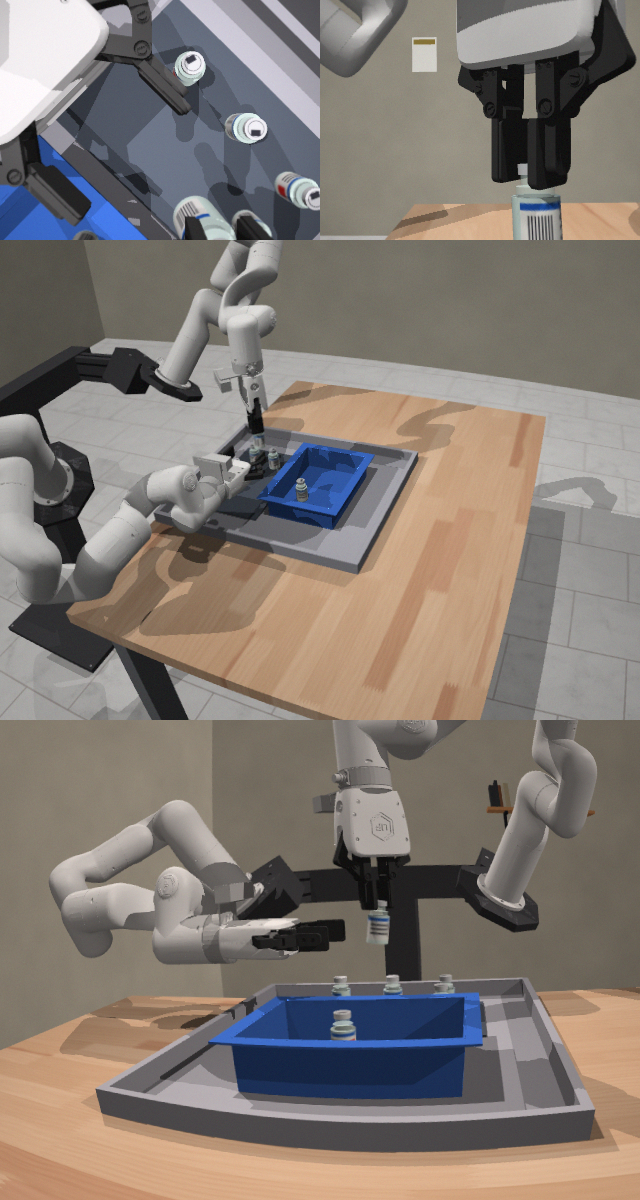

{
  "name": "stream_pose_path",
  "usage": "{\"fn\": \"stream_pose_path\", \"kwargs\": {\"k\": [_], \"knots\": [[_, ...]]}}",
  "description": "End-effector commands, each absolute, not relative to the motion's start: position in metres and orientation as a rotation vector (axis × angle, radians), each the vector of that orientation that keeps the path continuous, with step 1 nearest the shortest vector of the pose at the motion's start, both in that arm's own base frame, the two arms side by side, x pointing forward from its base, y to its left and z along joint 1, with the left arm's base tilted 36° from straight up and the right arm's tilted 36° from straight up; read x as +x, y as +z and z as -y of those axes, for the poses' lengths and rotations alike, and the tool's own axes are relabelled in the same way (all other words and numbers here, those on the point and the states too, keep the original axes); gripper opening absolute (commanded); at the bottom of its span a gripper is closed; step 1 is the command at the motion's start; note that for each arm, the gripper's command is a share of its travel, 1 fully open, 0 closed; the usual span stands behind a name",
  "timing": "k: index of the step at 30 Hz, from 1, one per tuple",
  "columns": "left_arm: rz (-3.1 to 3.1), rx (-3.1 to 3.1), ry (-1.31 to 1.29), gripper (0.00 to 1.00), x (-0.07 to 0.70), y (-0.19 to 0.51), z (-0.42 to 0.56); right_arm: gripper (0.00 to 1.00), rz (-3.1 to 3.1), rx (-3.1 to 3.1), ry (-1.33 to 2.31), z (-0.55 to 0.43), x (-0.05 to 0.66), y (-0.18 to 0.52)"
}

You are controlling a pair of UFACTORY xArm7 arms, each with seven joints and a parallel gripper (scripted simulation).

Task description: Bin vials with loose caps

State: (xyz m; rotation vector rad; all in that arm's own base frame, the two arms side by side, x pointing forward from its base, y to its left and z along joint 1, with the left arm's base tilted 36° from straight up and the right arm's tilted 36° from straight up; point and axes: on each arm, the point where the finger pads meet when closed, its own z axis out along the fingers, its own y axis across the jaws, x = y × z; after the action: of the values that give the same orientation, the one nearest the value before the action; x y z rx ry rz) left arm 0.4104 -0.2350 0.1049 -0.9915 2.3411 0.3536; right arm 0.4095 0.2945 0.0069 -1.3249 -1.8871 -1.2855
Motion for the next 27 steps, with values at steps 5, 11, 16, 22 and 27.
{"fn": "stream_pose_path", "kwargs": {"k": [5, 11, 16, 22, 27], "knots": [[-2.342, -0.989, 0.347, 0.23, 0.41, 0.106, 0.237, 1.0, 1.888, -1.318, -1.287, -0.276, 0.406, 0.019], [-2.342, -0.989, 0.347, 0.23, 0.41, 0.106, 0.237, 1.0, 1.888, -1.319, -1.287, -0.271, 0.405, 0.021], [-2.342, -0.989, 0.347, 0.23, 0.411, 0.106, 0.237, 1.0, 1.888, -1.319, -1.287, -0.258, 0.404, 0.028], [-2.342, -0.989, 0.347, 0.23, 0.411, 0.106, 0.236, 1.0, 1.888, -1.319, -1.287, -0.247, 0.402, 0.034], [-2.342, -0.989, 0.347, 0.23, 0.411, 0.106, 0.237, 1.0, 1.888, -1.32, -1.287, -0.254, 0.403, 0.03]]}}
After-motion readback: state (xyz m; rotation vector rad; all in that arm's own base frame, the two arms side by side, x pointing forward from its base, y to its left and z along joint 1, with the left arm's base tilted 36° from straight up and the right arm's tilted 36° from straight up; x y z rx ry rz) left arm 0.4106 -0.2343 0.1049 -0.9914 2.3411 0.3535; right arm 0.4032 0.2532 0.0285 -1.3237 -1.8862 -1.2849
